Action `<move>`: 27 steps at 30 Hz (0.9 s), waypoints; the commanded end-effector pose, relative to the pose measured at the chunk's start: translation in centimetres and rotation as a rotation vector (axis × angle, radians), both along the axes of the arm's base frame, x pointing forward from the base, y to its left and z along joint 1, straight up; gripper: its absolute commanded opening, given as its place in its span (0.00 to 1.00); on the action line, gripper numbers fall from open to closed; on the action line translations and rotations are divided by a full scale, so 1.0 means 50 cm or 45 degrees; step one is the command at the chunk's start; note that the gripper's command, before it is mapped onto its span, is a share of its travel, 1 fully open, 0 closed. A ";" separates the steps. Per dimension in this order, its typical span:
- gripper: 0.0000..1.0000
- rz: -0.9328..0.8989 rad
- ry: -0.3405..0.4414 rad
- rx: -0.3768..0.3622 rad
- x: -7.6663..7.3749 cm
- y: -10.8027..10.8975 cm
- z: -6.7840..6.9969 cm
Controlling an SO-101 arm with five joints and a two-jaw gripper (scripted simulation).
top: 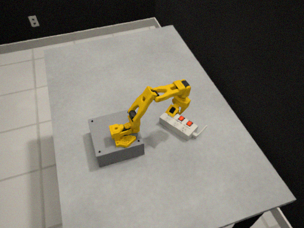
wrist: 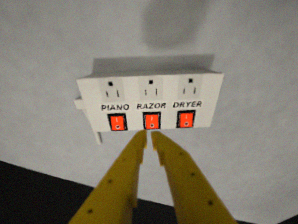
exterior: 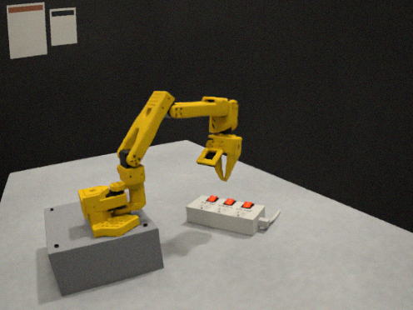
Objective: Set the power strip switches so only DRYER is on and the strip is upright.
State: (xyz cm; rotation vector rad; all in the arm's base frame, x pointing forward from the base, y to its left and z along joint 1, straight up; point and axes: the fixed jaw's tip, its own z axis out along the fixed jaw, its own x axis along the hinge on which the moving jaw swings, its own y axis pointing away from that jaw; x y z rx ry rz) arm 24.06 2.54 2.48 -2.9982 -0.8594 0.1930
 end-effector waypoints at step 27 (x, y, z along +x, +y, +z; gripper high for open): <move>0.00 0.015 0.038 -0.009 0.012 0.020 -0.047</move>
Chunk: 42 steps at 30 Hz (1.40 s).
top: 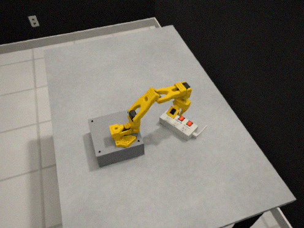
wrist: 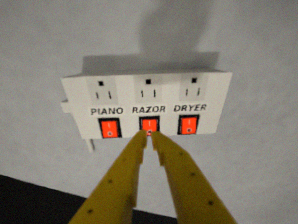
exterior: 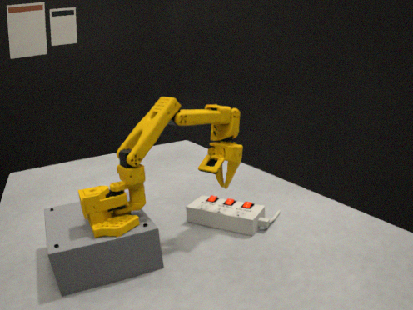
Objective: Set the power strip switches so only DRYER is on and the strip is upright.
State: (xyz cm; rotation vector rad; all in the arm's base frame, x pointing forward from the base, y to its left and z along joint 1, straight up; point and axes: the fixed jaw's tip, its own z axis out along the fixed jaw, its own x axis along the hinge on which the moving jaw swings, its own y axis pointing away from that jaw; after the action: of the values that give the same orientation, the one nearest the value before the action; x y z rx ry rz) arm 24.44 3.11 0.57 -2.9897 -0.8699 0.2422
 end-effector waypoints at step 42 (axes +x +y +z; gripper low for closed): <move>0.00 0.008 0.004 -0.002 0.007 0.012 -0.021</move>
State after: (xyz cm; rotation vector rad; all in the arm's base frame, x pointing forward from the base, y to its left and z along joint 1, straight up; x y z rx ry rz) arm 24.97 3.46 -0.32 -2.9907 -0.8769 0.2317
